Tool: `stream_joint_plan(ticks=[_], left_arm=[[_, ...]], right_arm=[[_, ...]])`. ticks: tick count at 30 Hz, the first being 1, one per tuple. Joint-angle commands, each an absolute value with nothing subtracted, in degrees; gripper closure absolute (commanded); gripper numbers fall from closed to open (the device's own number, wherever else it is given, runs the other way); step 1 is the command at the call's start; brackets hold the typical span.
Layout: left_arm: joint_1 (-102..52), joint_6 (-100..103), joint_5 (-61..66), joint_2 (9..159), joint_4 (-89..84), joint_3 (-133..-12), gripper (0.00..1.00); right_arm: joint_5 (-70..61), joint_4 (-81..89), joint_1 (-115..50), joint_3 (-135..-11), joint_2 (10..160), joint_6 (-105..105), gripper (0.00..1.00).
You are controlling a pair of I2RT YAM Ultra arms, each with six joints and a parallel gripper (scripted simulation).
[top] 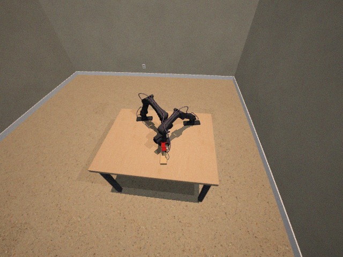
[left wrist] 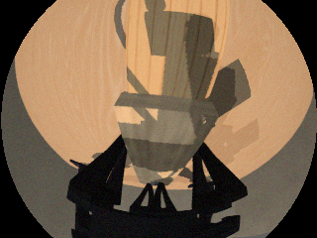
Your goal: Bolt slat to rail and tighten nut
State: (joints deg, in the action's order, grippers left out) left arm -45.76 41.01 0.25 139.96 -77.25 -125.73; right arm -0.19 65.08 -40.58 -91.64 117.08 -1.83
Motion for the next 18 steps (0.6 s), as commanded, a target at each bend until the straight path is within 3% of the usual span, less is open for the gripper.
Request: stream_joint_plan(ticks=[1, 18], left_arm=[[-45.8, 41.0, 0.2, 139.4, -77.2, -126.0, 0.28], [-45.8, 41.0, 0.2, 139.4, -77.2, -126.0, 0.28]], right_arm=[[-0.2, 65.0, -40.6, -91.9, 116.6, -1.9, 0.66], [-0.2, 65.1, -40.6, -91.9, 116.6, -1.8, 0.66]])
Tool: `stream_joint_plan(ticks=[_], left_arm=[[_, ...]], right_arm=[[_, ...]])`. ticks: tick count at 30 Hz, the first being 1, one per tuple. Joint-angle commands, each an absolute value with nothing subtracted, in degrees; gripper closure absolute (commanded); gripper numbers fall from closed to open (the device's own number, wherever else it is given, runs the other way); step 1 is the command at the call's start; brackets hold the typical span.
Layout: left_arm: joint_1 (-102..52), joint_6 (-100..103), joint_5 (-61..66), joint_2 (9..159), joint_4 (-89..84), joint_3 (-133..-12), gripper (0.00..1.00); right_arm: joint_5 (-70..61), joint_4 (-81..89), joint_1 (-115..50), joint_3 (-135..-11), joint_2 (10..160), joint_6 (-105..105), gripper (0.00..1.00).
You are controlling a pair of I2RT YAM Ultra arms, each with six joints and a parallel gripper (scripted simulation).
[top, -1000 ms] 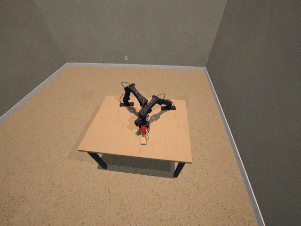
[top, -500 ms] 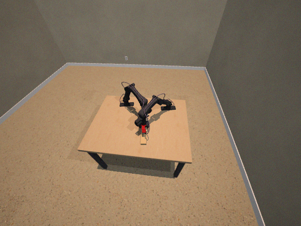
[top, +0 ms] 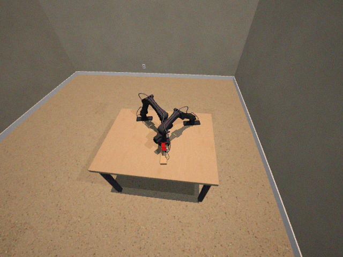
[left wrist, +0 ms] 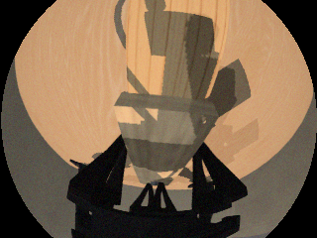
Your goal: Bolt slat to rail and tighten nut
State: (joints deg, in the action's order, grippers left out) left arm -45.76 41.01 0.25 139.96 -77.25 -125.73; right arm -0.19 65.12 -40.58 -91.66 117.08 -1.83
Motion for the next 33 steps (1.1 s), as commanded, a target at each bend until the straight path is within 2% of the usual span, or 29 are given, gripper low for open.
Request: stream_joint_plan(ticks=[1, 22, 24, 33], left_arm=[[-45.8, 41.0, 0.2, 139.4, -77.2, -126.0, 0.28], [-45.8, 41.0, 0.2, 139.4, -77.2, -126.0, 0.28], [-45.8, 41.0, 0.2, 139.4, -77.2, -126.0, 0.28], [-45.8, 41.0, 0.2, 139.4, -77.2, -126.0, 0.28]], right_arm=[[-0.2, 65.1, -40.6, -91.9, 116.6, -1.8, 0.66], [-0.2, 65.1, -40.6, -91.9, 116.6, -1.8, 0.66], [-0.2, 65.1, -40.6, -91.9, 116.6, -1.8, 0.89], [-0.2, 65.2, -40.6, -91.9, 116.6, -1.8, 0.89]])
